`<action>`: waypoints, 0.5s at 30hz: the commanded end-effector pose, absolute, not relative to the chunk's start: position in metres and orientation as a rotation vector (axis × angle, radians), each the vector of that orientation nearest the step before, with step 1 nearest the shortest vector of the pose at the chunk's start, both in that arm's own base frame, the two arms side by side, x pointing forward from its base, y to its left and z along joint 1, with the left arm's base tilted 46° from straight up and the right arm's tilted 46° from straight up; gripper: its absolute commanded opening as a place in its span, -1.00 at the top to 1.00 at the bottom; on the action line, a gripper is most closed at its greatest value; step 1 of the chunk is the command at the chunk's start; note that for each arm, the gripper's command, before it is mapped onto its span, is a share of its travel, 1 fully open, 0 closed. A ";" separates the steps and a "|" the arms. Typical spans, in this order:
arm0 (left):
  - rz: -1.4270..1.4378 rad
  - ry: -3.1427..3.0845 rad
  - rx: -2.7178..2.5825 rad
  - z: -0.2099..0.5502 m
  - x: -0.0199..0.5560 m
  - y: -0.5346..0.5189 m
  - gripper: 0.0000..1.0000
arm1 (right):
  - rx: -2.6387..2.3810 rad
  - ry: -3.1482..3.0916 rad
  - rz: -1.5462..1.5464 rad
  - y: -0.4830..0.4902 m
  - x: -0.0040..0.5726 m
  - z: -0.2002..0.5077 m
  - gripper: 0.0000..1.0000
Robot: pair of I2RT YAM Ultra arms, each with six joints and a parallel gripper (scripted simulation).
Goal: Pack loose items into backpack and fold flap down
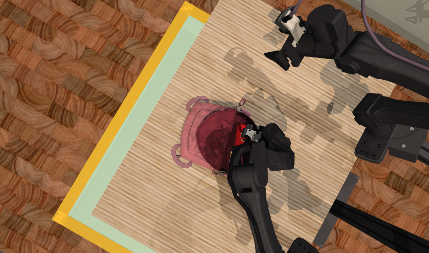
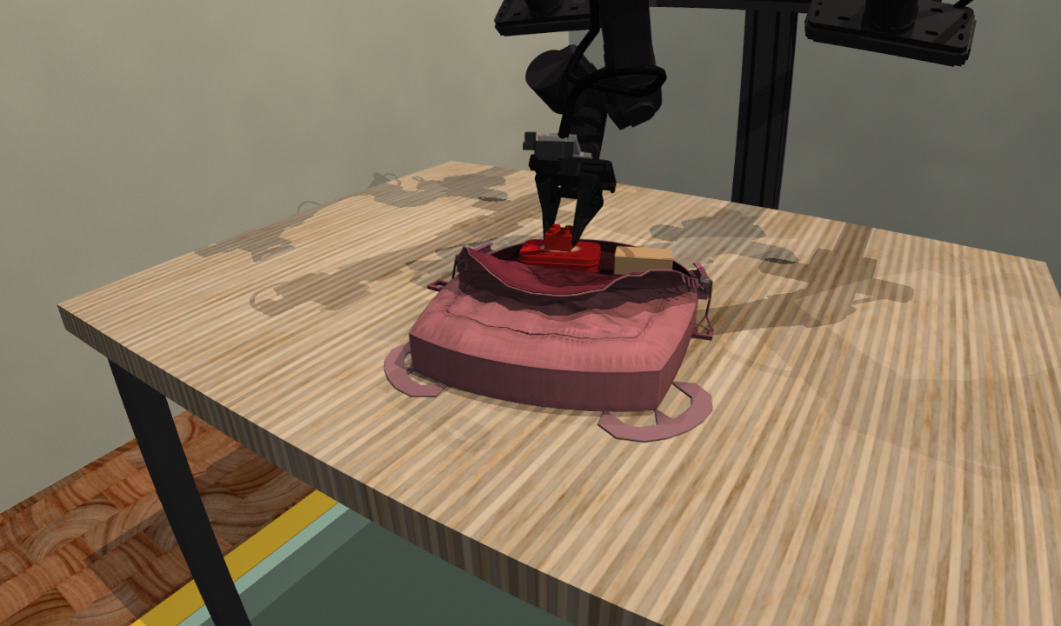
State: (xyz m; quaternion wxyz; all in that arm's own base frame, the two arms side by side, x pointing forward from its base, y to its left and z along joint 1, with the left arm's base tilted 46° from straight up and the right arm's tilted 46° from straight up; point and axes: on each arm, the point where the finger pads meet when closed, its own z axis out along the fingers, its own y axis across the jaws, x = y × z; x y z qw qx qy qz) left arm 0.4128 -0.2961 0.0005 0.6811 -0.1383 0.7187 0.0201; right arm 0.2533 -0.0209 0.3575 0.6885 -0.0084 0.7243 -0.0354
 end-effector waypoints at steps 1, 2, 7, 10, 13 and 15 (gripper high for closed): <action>0.091 1.644 -0.271 -0.015 0.412 -0.290 0.49 | -0.030 1.568 -0.084 -0.019 0.250 0.382 -0.80; 0.091 1.644 -0.271 -0.015 0.412 -0.290 0.49 | -0.030 1.568 -0.084 -0.019 0.250 0.382 -0.80; 0.091 1.644 -0.271 -0.015 0.412 -0.290 0.49 | -0.030 1.568 -0.084 -0.019 0.250 0.382 -0.80; 0.065 1.628 -0.290 -0.004 0.421 -0.300 0.49 | -0.030 1.568 -0.084 -0.019 0.250 0.382 -0.80; 0.055 1.622 -0.297 0.001 0.416 -0.300 0.49 | -0.030 1.568 -0.084 -0.019 0.250 0.382 -0.80; 0.049 1.604 -0.322 0.001 0.414 -0.294 0.49 | -0.030 1.568 -0.084 -0.019 0.250 0.382 -0.80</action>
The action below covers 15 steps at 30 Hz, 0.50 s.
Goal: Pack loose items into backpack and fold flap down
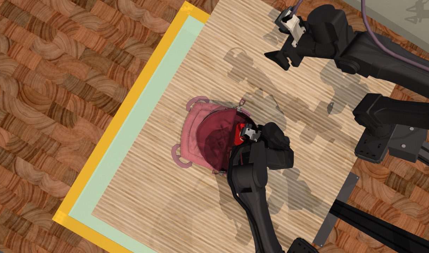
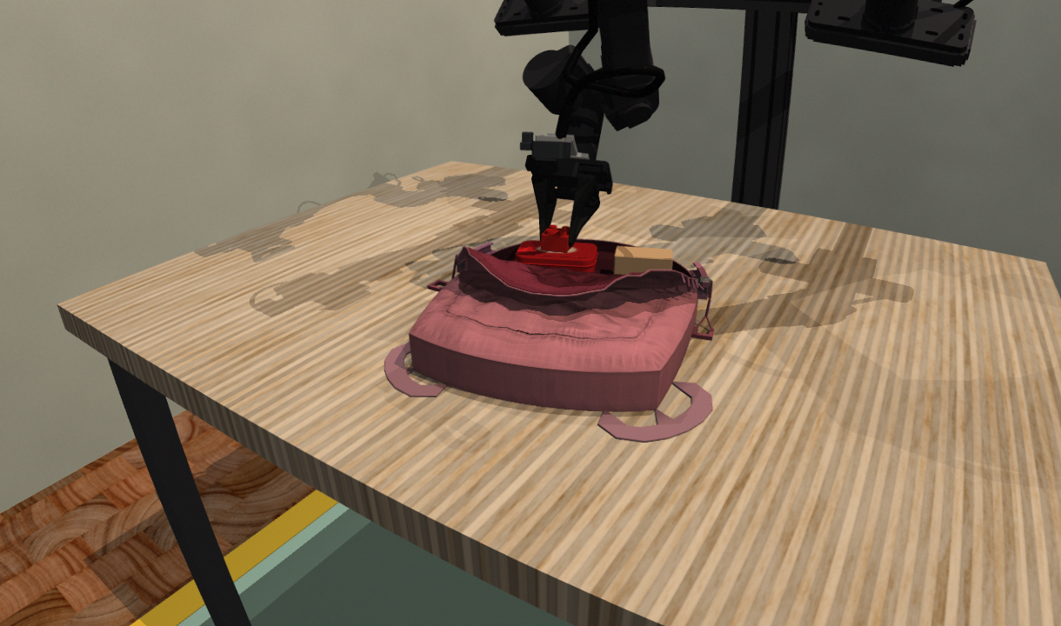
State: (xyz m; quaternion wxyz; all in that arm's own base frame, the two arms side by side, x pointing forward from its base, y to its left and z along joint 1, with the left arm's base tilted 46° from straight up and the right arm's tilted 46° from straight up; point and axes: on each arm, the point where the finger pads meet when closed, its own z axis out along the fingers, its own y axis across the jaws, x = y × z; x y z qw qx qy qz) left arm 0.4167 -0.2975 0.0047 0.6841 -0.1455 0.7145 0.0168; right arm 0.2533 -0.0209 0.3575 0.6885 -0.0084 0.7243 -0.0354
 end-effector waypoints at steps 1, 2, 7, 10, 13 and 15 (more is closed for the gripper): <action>0.025 1.597 -0.326 0.009 0.415 -0.301 0.49 | -0.030 1.568 -0.084 -0.019 0.250 0.382 -0.80; 0.025 1.597 -0.326 0.009 0.415 -0.301 0.49 | -0.030 1.568 -0.085 -0.019 0.250 0.382 -0.80; 0.025 1.597 -0.326 0.008 0.414 -0.301 0.49 | -0.030 1.568 -0.085 -0.019 0.250 0.382 -0.80; 0.025 1.597 -0.326 0.008 0.414 -0.301 0.35 | -0.030 1.568 -0.085 -0.019 0.250 0.382 -0.80; 0.025 1.597 -0.326 0.008 0.414 -0.300 0.35 | -0.030 1.568 -0.085 -0.019 0.250 0.382 -0.80; 0.025 1.597 -0.326 0.008 0.414 -0.300 0.21 | -0.030 1.568 -0.085 -0.019 0.250 0.382 -0.80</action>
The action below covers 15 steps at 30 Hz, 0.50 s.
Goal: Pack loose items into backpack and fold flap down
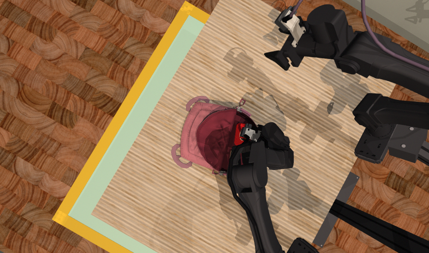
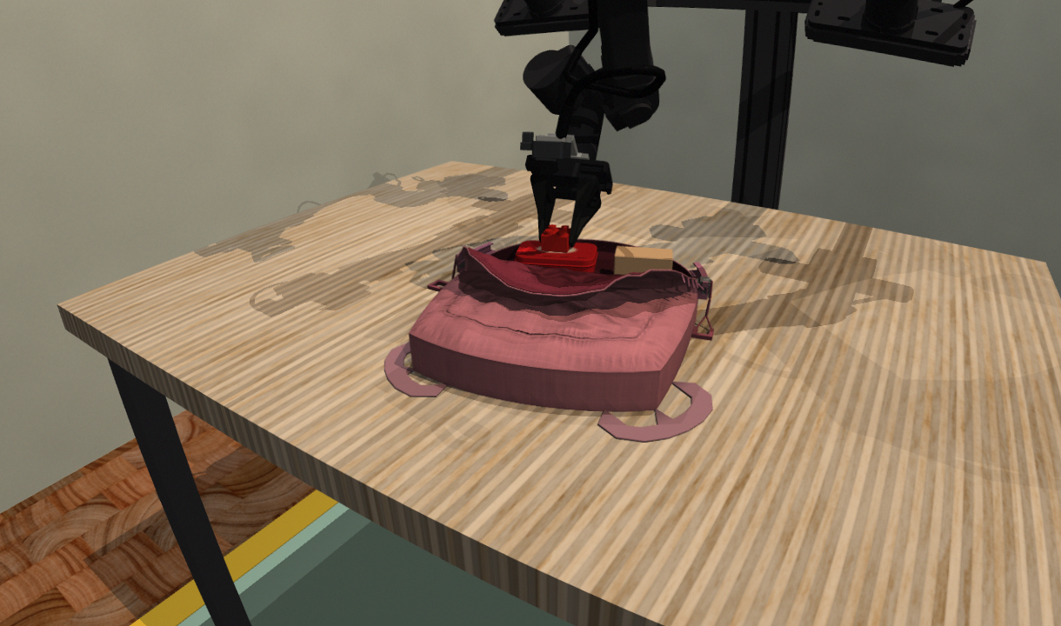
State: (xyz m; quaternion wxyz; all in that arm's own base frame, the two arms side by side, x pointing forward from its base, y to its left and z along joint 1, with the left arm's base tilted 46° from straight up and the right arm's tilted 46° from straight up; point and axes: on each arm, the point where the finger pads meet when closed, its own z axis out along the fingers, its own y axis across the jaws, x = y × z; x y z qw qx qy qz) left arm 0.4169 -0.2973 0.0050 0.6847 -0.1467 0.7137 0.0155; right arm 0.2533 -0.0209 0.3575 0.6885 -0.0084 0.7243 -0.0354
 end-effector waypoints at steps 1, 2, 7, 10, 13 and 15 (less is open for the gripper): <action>0.025 1.597 -0.326 0.008 0.414 -0.300 0.21 | -0.030 1.568 -0.085 -0.019 0.250 0.382 -0.80; 0.025 1.597 -0.326 0.008 0.414 -0.300 0.21 | -0.030 1.568 -0.085 -0.019 0.250 0.382 -0.80; 0.025 1.597 -0.326 0.008 0.414 -0.300 0.07 | -0.030 1.568 -0.085 -0.019 0.250 0.382 -0.80; 0.035 1.604 -0.315 0.008 0.407 -0.299 0.07 | -0.030 1.568 -0.085 -0.019 0.250 0.382 -0.80; 0.031 1.604 -0.320 0.014 0.403 -0.300 0.07 | -0.030 1.568 -0.085 -0.019 0.250 0.382 -0.80; 0.031 1.604 -0.320 0.015 0.402 -0.300 0.07 | -0.030 1.568 -0.085 -0.019 0.250 0.382 -0.80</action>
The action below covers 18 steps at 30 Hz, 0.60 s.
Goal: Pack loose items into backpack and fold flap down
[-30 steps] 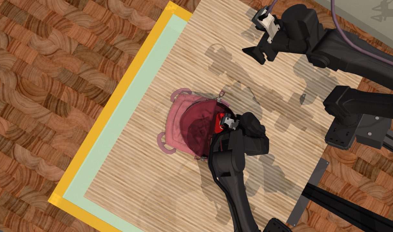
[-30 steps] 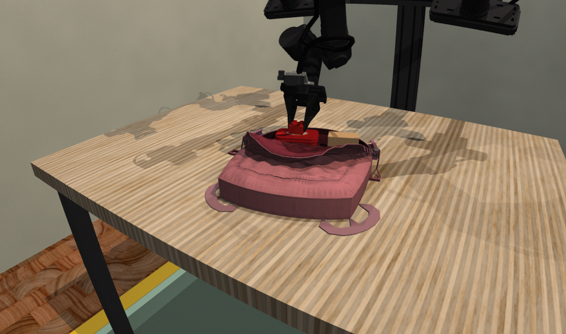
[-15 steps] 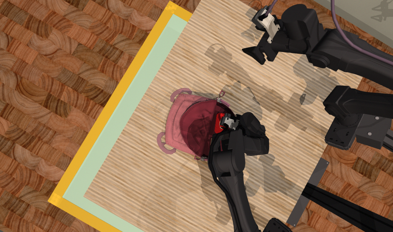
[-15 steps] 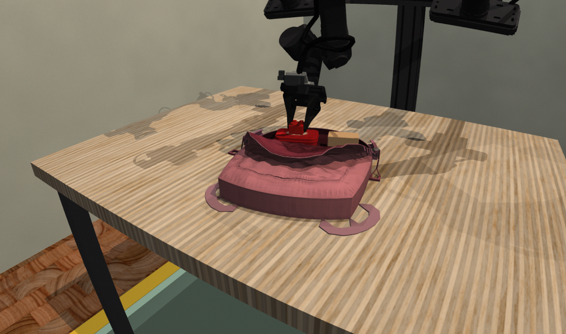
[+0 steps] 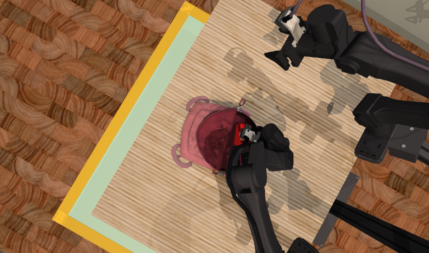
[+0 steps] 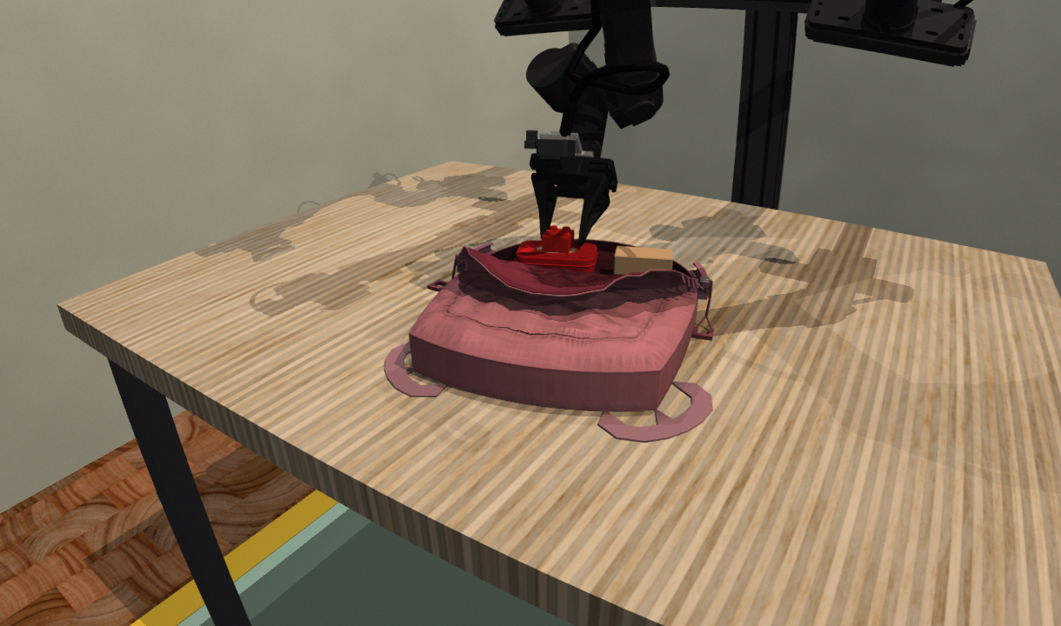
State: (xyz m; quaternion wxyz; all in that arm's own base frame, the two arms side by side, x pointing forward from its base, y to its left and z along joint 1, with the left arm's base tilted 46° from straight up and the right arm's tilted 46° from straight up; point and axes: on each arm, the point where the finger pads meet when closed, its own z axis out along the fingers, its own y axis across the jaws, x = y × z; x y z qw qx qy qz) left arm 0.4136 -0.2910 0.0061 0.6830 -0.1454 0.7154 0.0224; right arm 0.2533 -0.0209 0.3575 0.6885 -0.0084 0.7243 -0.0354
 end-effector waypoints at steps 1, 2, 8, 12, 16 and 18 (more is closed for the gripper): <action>0.031 1.604 -0.320 0.015 0.402 -0.300 0.07 | -0.030 1.568 -0.085 -0.019 0.250 0.382 -0.80; 0.031 1.604 -0.320 0.016 0.401 -0.300 0.07 | -0.030 1.568 -0.085 -0.019 0.250 0.382 -0.80; 0.031 1.603 -0.320 0.023 0.394 -0.301 0.07 | -0.030 1.568 -0.085 -0.019 0.250 0.382 -0.80; 0.031 1.603 -0.320 0.028 0.389 -0.301 0.07 | -0.030 1.568 -0.085 -0.019 0.250 0.382 -0.80; 0.033 1.604 -0.319 0.026 0.387 -0.303 -0.78 | -0.030 1.568 -0.085 -0.019 0.250 0.382 -0.80; 0.033 1.604 -0.319 0.026 0.387 -0.303 -0.78 | -0.030 1.568 -0.085 -0.019 0.250 0.382 -0.80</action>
